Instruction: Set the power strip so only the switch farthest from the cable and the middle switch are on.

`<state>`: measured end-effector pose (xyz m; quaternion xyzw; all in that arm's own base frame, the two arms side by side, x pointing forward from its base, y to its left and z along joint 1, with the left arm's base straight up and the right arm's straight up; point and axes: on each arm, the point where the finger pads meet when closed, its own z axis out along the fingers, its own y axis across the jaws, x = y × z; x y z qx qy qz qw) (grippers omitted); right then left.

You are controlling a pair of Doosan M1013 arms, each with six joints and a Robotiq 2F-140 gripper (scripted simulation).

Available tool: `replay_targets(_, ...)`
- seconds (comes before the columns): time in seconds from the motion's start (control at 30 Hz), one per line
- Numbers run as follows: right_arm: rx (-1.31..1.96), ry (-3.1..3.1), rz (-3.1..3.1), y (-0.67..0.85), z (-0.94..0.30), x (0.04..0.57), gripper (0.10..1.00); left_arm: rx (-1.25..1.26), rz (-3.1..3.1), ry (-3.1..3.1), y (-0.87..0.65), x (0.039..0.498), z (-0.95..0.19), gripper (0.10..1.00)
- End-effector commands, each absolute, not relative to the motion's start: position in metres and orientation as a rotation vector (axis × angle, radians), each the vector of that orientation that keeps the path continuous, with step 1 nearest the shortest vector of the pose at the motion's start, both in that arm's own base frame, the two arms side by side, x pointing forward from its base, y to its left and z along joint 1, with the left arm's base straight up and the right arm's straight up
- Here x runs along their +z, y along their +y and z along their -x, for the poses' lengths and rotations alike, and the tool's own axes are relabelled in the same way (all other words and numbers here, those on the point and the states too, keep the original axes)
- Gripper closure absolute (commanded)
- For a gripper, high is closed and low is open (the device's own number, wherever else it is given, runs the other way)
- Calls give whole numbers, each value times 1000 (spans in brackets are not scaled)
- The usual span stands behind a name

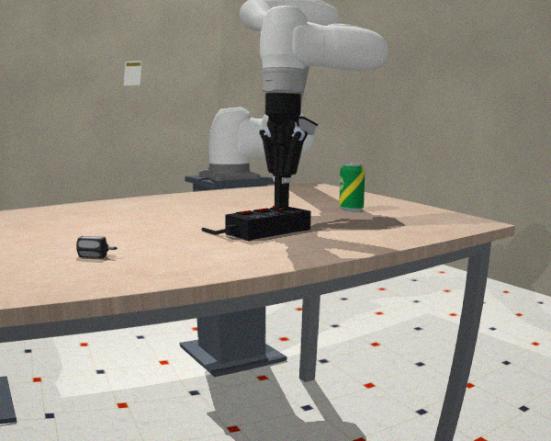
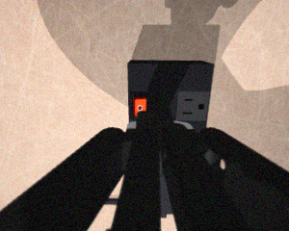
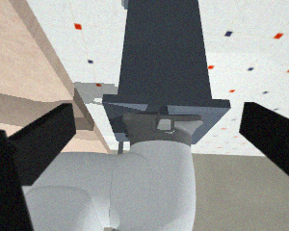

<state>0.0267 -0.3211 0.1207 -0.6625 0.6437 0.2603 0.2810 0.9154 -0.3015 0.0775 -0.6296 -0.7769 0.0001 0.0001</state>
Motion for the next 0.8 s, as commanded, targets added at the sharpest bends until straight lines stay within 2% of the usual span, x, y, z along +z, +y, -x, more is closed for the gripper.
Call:
replay_targets(0.0,697,1725,1776,-321,-27,121,98,-2,1979,-2442,-301,79,-916,999)
replay_targets(0.3,697,1725,1776,-321,-27,121,98,-2,1979,-2442,-301,82,-916,999)
replay_targets(0.77,697,1725,1776,-321,-27,121,98,-2,1979,-2442,-301,112,-916,999)
